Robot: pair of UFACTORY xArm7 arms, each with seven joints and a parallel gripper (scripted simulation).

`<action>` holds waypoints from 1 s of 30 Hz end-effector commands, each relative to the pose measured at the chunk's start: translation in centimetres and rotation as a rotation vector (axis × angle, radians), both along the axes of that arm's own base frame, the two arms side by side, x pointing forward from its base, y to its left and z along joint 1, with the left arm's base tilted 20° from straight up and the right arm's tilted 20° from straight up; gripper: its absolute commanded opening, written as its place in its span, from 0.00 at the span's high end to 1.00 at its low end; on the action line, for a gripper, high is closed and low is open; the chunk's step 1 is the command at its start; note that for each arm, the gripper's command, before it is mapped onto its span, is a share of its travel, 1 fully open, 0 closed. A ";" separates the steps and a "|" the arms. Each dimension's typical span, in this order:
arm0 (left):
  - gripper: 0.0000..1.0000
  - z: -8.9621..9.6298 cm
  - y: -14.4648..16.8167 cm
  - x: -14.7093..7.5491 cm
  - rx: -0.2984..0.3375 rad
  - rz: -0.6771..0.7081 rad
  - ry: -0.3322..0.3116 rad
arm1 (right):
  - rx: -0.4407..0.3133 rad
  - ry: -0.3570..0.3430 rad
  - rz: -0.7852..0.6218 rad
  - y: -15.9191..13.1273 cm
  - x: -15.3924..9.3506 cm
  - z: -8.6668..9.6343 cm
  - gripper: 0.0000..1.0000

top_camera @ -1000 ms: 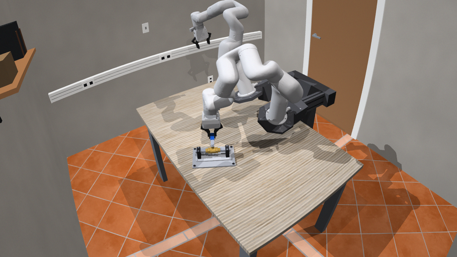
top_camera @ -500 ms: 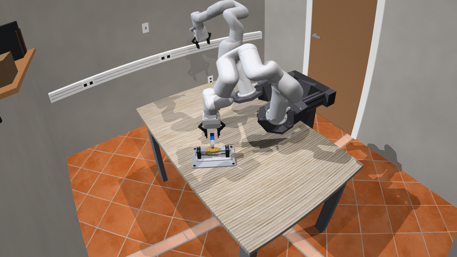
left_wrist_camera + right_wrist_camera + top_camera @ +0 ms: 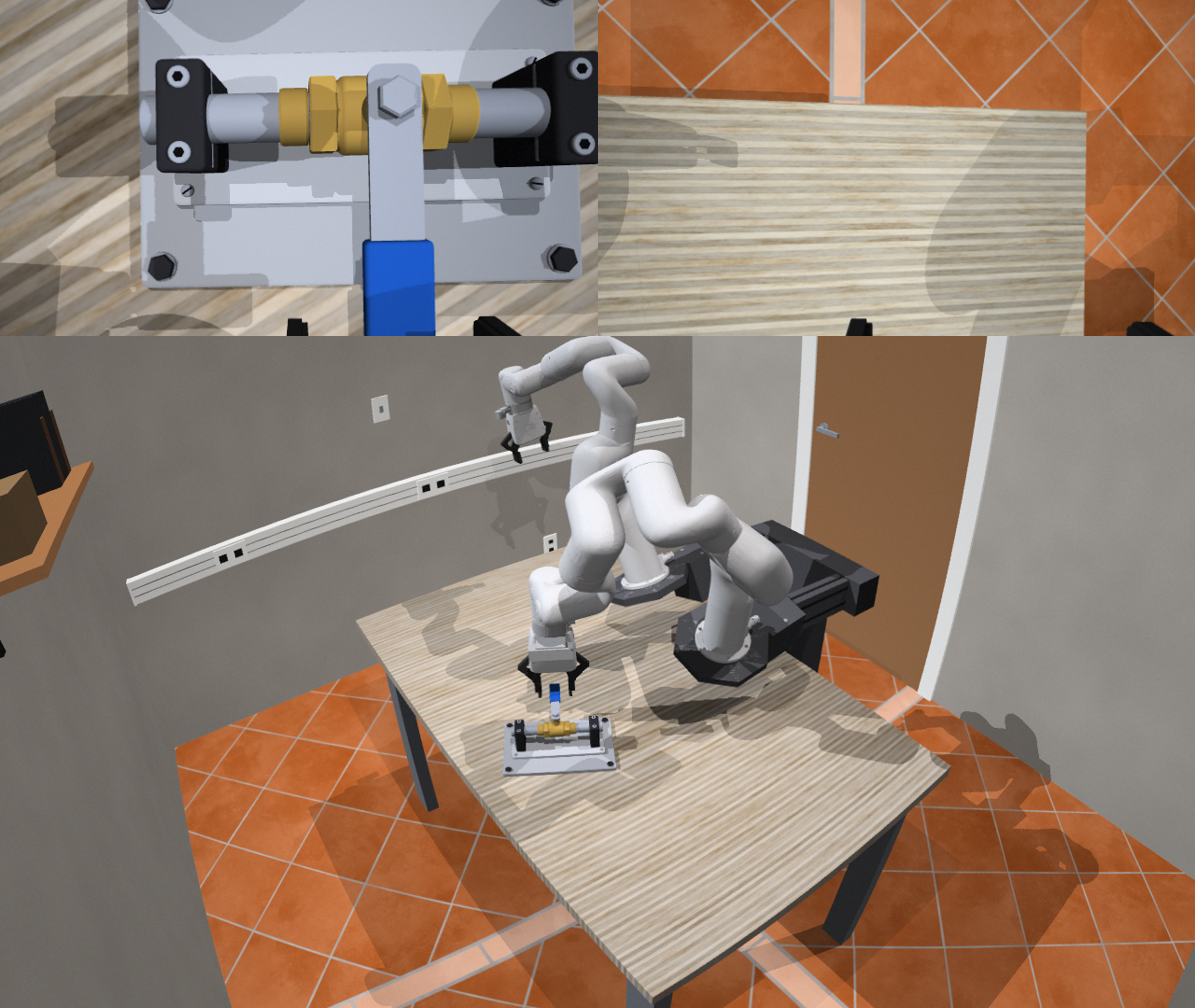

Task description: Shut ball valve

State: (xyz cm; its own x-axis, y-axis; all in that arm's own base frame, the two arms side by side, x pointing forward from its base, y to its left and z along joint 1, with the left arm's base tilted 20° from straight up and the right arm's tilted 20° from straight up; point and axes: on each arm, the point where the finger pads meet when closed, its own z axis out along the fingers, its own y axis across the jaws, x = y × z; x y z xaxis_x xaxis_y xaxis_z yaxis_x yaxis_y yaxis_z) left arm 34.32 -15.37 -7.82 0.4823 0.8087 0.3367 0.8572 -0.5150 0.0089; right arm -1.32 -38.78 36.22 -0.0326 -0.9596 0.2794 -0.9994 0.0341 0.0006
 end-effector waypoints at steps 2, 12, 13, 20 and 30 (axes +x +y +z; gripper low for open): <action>0.31 0.1 -0.1 0.1 -0.002 -0.002 -0.002 | -0.004 0.000 -0.001 0.0 0.0 0.2 0.00; 0.31 0.1 -0.1 0.1 -0.002 -0.002 -0.002 | -0.004 0.000 -0.001 0.0 0.0 0.2 0.00; 0.31 0.1 -0.1 0.1 -0.002 -0.002 -0.002 | -0.004 0.000 -0.001 0.0 0.0 0.2 0.00; 0.31 0.1 -0.1 0.1 -0.002 -0.002 -0.002 | -0.004 0.000 -0.001 0.0 0.0 0.2 0.00; 0.31 0.8 -0.3 -0.1 -0.002 -0.002 -0.002 | -0.004 0.000 -0.001 0.0 0.0 0.2 0.00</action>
State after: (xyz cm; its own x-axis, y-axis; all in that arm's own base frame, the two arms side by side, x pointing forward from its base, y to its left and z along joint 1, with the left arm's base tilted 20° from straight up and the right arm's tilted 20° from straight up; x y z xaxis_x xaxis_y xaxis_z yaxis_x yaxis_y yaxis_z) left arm 34.28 -15.42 -7.61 0.4823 0.8087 0.3368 0.8572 -0.5149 0.0088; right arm -1.32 -38.78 36.22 -0.0326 -0.9596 0.2794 -0.9994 0.0341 0.0006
